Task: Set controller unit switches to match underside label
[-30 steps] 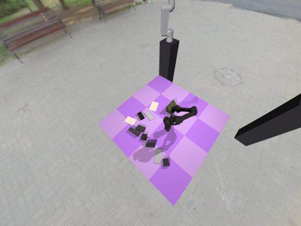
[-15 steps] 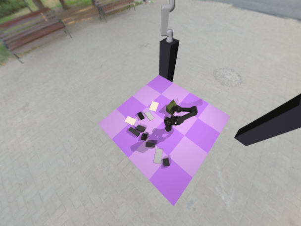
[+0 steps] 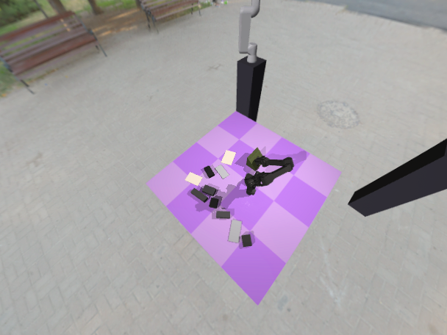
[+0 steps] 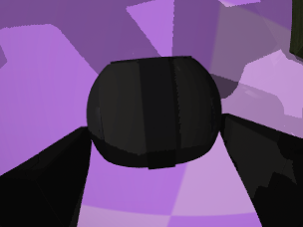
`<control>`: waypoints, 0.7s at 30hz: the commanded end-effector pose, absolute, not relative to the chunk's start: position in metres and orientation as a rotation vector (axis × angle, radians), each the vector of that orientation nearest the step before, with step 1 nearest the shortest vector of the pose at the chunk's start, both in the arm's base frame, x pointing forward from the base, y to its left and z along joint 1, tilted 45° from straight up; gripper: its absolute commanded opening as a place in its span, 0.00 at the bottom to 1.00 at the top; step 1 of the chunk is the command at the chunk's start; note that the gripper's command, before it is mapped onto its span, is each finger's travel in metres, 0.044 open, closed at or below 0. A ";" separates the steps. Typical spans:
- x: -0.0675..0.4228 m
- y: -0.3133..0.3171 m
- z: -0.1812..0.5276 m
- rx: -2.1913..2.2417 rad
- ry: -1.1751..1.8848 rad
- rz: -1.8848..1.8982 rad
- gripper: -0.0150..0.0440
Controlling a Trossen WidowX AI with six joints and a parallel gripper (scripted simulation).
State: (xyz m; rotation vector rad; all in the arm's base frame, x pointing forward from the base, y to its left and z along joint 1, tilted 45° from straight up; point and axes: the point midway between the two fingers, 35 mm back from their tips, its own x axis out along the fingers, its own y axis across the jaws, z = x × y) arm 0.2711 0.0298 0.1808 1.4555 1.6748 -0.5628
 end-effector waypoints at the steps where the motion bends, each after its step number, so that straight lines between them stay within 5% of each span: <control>1: 0.270 0.036 0.184 1.466 1.694 -0.546 0.82; 21: 0.265 0.048 0.192 1.488 1.729 -0.516 0.83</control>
